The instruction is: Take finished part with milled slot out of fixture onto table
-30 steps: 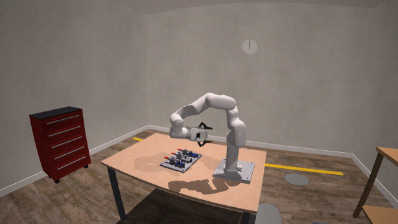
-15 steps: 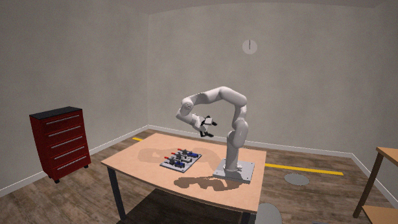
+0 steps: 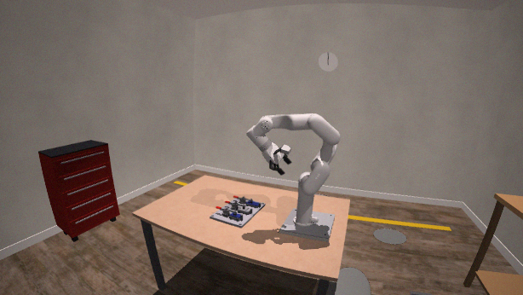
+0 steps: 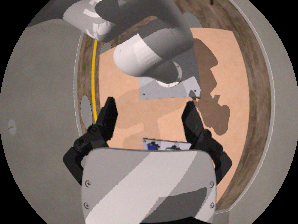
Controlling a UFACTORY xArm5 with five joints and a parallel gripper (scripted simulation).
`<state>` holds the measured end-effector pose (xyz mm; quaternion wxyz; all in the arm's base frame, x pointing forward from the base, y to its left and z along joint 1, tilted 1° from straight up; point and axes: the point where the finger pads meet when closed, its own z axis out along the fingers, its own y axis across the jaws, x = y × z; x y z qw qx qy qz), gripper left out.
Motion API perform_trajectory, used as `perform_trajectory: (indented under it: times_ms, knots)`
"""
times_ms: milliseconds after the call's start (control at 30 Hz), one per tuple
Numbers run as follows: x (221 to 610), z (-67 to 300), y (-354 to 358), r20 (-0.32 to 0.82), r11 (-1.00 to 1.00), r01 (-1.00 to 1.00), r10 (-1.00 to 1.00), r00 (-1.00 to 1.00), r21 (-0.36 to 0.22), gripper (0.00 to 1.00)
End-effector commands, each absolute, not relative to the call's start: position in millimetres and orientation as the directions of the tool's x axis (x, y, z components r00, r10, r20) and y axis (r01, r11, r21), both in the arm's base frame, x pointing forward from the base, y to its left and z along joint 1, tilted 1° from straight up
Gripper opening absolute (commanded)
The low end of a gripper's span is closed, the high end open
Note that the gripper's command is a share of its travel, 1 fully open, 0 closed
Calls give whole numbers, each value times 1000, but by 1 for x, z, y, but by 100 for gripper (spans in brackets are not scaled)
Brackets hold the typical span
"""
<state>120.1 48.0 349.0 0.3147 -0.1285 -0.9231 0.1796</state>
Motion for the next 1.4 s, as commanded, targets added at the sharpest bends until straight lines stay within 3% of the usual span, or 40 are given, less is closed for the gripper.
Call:
perform_trajectory:
  times_ms: [0,33,67,367,867,967,1367]
  knots:
    - [115,353,36,503,945,137,278,-819,-298,100]
    - [115,353,36,503,945,137,278,-819,-298,100]
    - [111,353,30,466,962,138,237,-852,-236,100]
    - [101,354,16,317,990,109,132,-939,-90,100]
    - [101,354,15,317,990,109,132,-939,-90,100]
    - [94,354,7,177,998,64,67,-982,-24,100]
    - [94,353,6,170,998,61,64,-983,-22,100]
